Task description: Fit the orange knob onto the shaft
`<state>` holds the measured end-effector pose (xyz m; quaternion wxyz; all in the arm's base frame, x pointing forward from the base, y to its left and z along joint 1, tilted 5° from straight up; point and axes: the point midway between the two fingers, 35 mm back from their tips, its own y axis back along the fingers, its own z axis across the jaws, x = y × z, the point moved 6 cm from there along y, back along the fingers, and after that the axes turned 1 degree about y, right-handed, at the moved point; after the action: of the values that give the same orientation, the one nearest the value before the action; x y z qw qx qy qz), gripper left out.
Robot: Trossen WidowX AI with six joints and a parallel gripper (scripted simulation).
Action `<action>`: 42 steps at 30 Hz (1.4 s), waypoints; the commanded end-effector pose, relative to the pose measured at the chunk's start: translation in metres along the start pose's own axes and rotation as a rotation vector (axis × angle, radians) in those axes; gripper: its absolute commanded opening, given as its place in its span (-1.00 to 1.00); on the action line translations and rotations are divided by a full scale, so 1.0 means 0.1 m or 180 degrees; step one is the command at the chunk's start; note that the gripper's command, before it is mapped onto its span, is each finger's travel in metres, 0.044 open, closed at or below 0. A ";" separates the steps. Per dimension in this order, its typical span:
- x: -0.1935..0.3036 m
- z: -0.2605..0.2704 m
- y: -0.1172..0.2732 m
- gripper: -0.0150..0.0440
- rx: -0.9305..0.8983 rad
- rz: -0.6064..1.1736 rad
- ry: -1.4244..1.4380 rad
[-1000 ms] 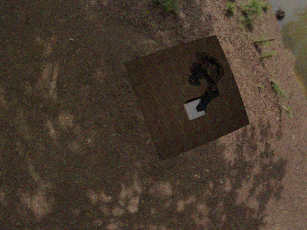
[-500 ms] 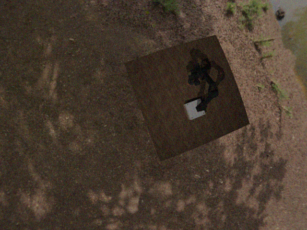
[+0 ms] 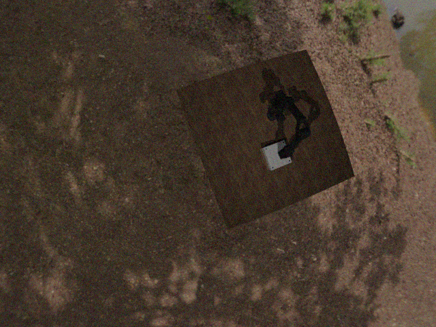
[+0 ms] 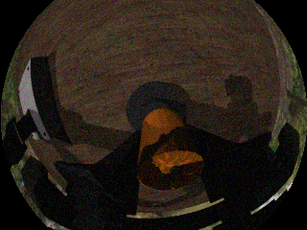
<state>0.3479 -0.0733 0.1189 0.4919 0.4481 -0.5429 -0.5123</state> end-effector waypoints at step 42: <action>-0.01 0.07 -0.03 -0.49 0.0029 0.0012 0.0444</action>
<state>0.3415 -0.0719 0.1161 0.5345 0.4925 -0.5019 -0.4689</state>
